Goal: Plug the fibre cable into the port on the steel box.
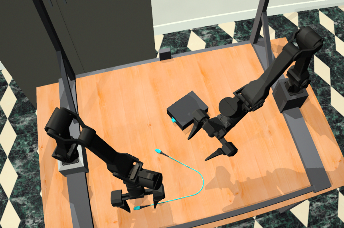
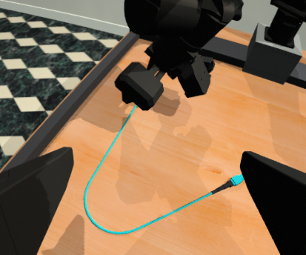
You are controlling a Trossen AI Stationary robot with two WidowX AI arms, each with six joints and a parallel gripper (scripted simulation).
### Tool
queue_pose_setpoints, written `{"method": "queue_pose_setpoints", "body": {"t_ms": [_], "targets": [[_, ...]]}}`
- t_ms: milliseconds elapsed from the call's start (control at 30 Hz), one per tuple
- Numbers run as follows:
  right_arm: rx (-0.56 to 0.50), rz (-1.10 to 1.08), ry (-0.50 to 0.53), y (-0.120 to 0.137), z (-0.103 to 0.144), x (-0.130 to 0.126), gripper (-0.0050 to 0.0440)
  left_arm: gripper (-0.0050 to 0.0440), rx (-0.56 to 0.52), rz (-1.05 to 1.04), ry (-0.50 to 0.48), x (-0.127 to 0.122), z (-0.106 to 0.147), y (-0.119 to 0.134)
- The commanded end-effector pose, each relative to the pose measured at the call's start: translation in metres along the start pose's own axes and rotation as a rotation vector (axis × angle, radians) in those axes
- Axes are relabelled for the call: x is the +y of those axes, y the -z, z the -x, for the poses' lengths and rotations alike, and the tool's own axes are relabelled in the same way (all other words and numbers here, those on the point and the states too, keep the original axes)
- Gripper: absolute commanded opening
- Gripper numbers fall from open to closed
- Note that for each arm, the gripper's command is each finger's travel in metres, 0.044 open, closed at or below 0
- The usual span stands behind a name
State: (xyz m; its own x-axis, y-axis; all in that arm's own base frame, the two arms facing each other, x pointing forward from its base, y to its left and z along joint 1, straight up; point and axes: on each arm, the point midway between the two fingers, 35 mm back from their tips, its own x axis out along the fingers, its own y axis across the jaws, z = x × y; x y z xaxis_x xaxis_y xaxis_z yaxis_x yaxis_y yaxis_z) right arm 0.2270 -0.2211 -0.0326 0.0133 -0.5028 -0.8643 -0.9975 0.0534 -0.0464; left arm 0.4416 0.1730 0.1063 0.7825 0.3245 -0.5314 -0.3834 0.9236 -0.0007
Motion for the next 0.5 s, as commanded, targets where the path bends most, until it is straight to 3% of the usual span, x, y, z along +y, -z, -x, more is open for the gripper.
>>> {"method": "queue_pose_setpoints", "body": {"t_ms": [0, 467], "targets": [[-0.008, 0.082, -0.008, 0.0020, -0.0089, 0.0086, 0.0440, 0.0440, -0.030, 0.000, 0.000, 0.0006, 0.0040, -0.0122], [0.001, 0.079, 0.003, 0.0053, -0.0065, 0.0049, 0.0440, 0.0440, -0.030, 0.000, 0.000, 0.0006, 0.0040, -0.0122]]}}
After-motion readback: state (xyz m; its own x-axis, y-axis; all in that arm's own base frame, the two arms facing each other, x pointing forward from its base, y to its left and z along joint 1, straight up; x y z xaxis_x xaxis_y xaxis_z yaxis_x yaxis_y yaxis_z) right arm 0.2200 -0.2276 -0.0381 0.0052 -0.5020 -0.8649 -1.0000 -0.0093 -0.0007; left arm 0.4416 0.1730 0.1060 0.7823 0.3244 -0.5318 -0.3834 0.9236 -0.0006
